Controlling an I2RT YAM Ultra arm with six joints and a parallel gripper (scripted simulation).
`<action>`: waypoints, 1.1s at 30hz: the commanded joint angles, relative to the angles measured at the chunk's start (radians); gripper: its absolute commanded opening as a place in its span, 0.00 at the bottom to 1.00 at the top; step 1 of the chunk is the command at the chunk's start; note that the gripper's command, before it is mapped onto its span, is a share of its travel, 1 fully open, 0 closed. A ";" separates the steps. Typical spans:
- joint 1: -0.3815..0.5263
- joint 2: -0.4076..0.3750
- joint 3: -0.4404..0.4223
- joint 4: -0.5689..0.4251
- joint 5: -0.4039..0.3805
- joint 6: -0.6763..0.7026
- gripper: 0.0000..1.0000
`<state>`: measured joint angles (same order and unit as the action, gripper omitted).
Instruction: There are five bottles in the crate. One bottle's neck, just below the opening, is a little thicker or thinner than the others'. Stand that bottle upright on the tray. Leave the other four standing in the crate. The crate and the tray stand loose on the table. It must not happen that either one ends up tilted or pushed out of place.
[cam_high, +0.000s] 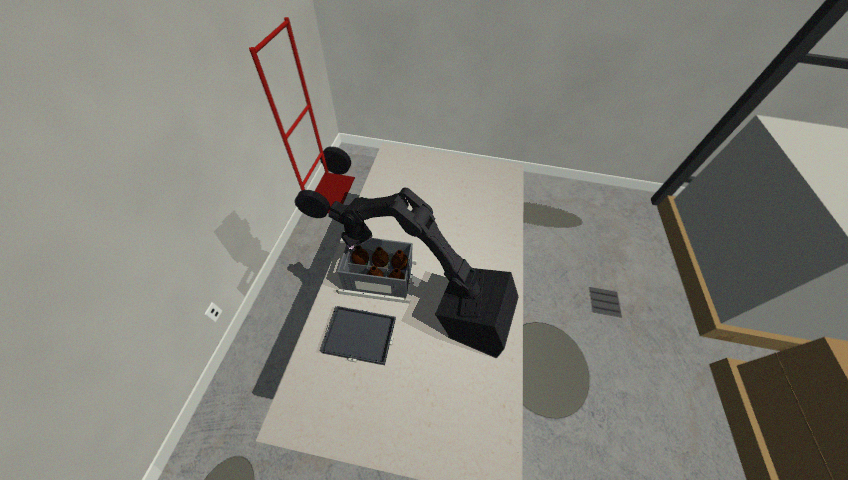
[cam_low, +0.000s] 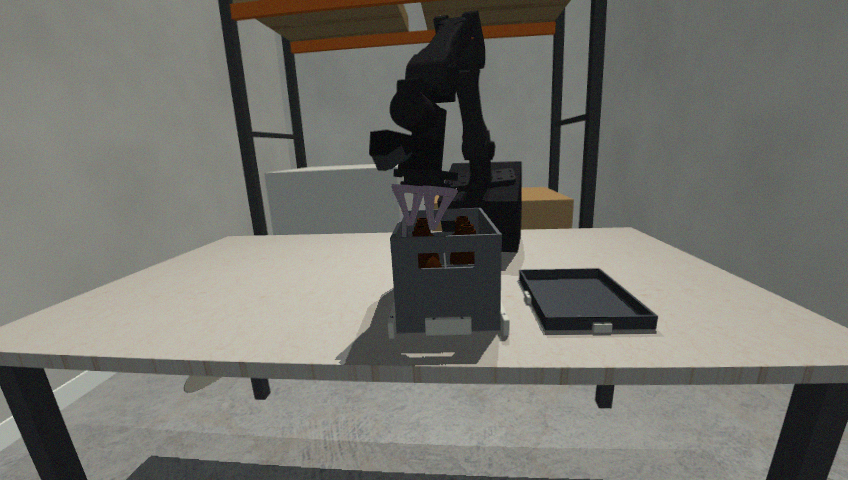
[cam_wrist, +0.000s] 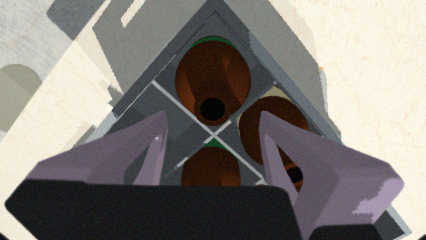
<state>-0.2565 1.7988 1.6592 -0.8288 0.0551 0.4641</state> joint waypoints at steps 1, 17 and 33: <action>0.008 -0.012 0.001 0.018 0.010 0.002 0.61; 0.008 -0.012 0.001 0.018 0.010 0.002 0.61; -0.001 0.009 0.037 -0.009 0.009 -0.003 0.61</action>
<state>-0.2565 1.8080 1.6604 -0.8295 0.0551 0.4641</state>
